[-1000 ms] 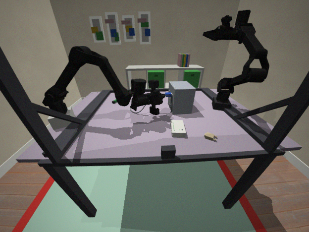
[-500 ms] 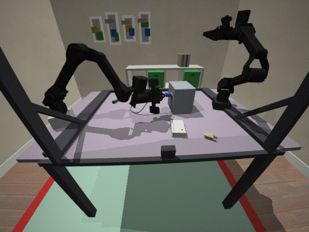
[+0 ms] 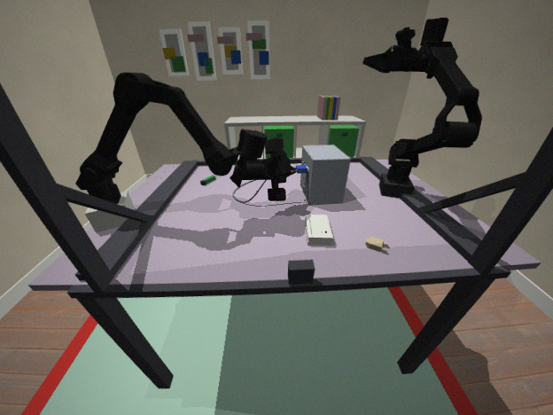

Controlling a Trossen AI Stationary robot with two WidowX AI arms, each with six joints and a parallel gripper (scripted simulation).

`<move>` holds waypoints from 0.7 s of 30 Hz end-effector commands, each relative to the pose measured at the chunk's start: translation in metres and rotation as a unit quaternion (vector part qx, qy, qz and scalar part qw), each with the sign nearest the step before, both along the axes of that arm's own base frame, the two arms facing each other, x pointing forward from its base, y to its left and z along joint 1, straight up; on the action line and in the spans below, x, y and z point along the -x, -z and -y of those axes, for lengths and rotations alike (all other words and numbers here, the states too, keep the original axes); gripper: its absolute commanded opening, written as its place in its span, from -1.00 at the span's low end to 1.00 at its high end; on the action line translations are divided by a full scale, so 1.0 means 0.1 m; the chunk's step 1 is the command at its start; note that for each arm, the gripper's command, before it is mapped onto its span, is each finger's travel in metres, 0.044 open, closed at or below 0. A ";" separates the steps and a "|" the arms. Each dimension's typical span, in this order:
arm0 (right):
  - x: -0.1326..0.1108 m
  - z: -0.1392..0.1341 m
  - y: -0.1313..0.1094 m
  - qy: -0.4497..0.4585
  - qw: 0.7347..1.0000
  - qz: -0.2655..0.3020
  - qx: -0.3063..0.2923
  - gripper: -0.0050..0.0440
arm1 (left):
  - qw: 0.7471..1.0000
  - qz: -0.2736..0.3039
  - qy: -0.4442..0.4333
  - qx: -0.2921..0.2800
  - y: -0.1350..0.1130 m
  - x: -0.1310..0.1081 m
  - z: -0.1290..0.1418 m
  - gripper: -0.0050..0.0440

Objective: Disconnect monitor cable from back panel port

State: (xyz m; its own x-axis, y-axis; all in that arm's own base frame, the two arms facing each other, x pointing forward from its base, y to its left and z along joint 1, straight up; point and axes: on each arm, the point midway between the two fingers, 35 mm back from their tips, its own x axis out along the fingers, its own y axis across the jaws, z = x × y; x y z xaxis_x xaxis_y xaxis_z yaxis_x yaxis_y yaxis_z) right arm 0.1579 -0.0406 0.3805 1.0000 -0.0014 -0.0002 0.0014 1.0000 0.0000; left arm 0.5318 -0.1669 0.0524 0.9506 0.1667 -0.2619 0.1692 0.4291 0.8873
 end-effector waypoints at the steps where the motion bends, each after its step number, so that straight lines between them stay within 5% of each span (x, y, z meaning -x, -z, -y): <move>1: 0.00 -0.01 -0.03 -0.001 1.000 0.001 0.003 1.00 | 1.000 0.009 -0.001 0.013 -0.14 -0.02 0.00 -0.80; 21: 0.00 -0.01 -0.03 -0.001 1.000 0.001 0.003 1.00 | 0.994 -0.029 0.001 0.107 -0.18 -0.03 -0.02 -0.80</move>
State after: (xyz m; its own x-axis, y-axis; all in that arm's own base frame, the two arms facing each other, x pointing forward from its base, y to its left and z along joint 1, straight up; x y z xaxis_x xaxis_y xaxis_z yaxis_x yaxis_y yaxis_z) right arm 0.1579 -0.0406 0.3805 1.0000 -0.0014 -0.0002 0.0014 1.0000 0.0000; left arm 0.5326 -0.1649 0.0558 0.9293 0.1147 -0.3511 0.2267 0.5734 0.7873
